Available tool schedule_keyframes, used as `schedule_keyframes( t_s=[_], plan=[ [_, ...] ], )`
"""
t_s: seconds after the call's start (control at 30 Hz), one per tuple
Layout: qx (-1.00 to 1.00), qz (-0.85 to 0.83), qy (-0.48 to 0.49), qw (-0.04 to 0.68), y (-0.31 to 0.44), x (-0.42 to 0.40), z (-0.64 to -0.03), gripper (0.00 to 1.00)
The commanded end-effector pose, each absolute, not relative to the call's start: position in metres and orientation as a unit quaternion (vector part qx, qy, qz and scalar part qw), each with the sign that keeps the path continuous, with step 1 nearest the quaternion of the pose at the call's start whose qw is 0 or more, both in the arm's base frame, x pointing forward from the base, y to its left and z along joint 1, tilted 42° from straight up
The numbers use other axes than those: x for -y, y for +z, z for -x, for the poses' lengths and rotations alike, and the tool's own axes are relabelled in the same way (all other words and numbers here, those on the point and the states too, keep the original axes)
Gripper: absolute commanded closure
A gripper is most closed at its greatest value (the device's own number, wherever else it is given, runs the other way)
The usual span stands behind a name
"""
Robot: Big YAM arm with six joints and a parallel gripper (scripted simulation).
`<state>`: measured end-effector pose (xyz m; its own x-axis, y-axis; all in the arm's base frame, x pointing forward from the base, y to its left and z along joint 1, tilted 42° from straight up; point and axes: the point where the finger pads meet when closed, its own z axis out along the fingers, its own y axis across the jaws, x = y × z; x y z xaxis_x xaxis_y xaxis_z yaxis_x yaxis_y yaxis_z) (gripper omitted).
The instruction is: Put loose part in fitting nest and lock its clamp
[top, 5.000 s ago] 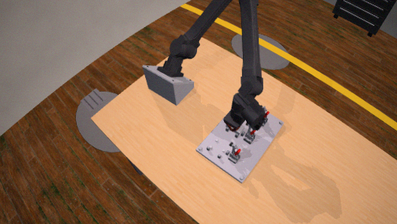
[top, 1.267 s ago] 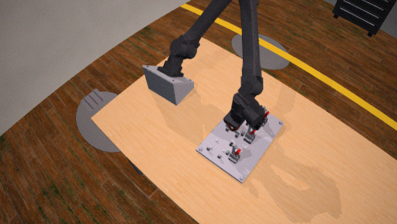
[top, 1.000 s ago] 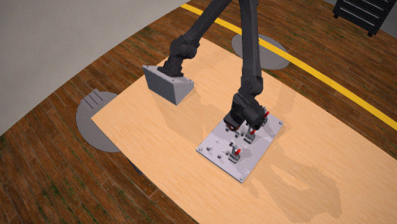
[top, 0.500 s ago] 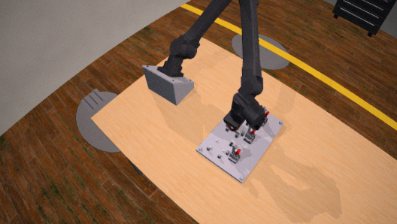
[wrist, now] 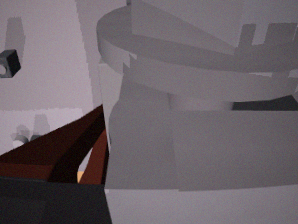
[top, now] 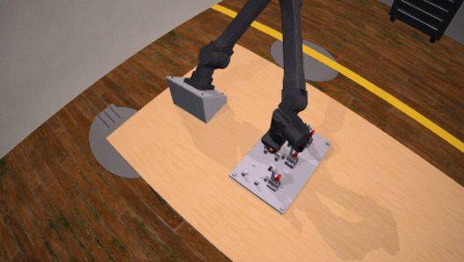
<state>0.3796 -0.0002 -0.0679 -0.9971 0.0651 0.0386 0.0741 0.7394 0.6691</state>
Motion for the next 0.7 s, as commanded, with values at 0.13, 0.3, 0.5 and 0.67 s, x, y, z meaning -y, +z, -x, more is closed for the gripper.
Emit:
schedule_keyframes(
  t_s=[0.13,0.3,0.5,0.67],
  plan=[
    [0.933,0.037,-0.359,0.001,-0.0692,-0.0022,-0.3847,1.0],
    [0.933,0.039,-0.358,-0.002,-0.0699,-0.0005,-0.388,1.0],
    [0.933,0.039,-0.358,-0.003,-0.0718,0.0004,-0.39,1.0],
    [0.933,0.037,-0.358,-0.004,-0.0716,0.0002,-0.3902,1.0]
  ],
)
